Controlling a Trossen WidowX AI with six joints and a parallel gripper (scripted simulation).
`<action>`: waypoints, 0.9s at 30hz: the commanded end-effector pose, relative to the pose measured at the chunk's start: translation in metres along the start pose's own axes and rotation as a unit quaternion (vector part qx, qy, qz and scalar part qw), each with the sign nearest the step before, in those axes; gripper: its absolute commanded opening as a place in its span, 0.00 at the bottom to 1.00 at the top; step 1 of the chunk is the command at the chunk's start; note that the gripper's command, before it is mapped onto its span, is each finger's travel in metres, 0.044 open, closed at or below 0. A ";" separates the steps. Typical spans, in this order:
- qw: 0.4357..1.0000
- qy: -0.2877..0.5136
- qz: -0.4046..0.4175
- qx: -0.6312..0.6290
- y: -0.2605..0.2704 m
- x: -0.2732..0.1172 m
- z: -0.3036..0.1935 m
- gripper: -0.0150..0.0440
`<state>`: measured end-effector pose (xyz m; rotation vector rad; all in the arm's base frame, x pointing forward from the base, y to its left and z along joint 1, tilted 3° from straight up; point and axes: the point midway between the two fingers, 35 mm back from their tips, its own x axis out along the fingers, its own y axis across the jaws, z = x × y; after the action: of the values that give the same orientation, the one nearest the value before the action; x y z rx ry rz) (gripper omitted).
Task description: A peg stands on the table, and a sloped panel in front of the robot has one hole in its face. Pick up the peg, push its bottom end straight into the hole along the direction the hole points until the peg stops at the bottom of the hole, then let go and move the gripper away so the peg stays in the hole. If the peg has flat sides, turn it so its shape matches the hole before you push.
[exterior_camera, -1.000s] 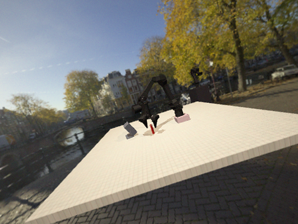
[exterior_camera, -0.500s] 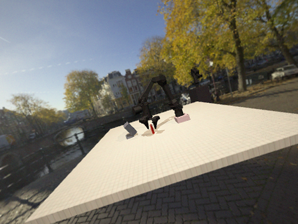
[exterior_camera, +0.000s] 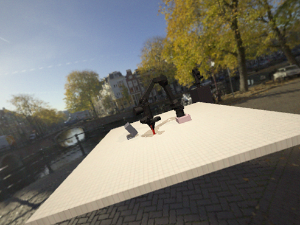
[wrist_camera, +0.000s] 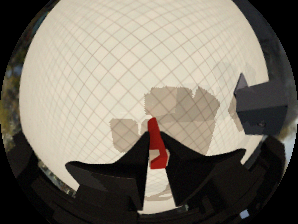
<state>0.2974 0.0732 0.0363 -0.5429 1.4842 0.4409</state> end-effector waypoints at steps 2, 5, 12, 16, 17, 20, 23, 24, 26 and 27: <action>1.000 0.000 0.000 0.000 0.000 0.000 0.000 0.25; 1.000 0.000 0.000 0.000 0.000 0.000 0.000 0.25; 1.000 0.000 0.000 0.000 -0.001 -0.018 0.002 0.25; 1.000 0.001 0.001 -0.001 -0.001 -0.036 0.002 0.25; 1.000 0.001 0.001 -0.001 -0.001 -0.041 0.002 0.25; 1.000 0.001 0.001 -0.001 -0.001 -0.054 0.002 0.25; 1.000 0.001 0.002 -0.002 -0.001 -0.066 0.001 0.25; 1.000 0.001 0.002 -0.002 -0.001 -0.070 0.001 0.25; 1.000 0.002 0.002 -0.002 0.000 -0.077 0.000 0.25; 1.000 0.002 0.002 -0.002 0.000 -0.079 -0.001 0.25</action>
<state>0.2937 0.0757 0.0986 -0.5491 1.4983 0.4488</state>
